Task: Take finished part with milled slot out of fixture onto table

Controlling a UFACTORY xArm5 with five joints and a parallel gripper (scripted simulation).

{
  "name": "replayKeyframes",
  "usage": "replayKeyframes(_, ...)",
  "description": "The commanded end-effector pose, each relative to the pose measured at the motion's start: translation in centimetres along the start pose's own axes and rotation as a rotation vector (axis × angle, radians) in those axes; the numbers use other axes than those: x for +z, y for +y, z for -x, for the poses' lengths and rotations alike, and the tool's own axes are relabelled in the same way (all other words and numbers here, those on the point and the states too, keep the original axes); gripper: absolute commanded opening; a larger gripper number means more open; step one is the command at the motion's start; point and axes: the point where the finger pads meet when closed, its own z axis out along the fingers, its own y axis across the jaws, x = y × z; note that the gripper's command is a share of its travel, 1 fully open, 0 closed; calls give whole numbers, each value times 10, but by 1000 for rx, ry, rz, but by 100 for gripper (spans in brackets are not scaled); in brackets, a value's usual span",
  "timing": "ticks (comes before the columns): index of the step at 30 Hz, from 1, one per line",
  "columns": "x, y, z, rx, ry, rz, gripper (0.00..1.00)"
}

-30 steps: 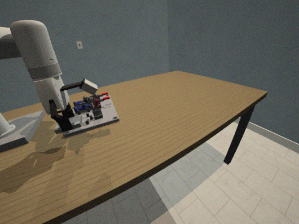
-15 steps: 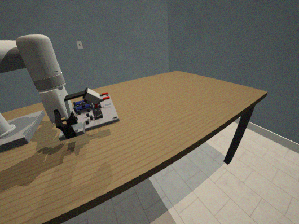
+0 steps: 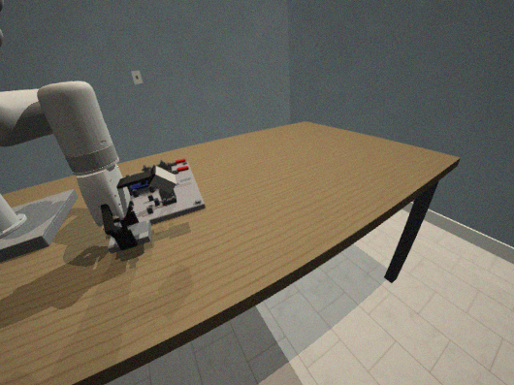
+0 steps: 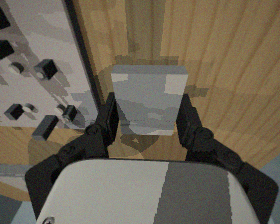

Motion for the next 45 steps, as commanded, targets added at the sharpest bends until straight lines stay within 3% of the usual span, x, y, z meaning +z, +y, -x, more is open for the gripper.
replayKeyframes(1, 3, 1, -2, 0, 4, 2, 0)
replayKeyframes(45, 13, 1, -2, 0, 4, 2, 0)
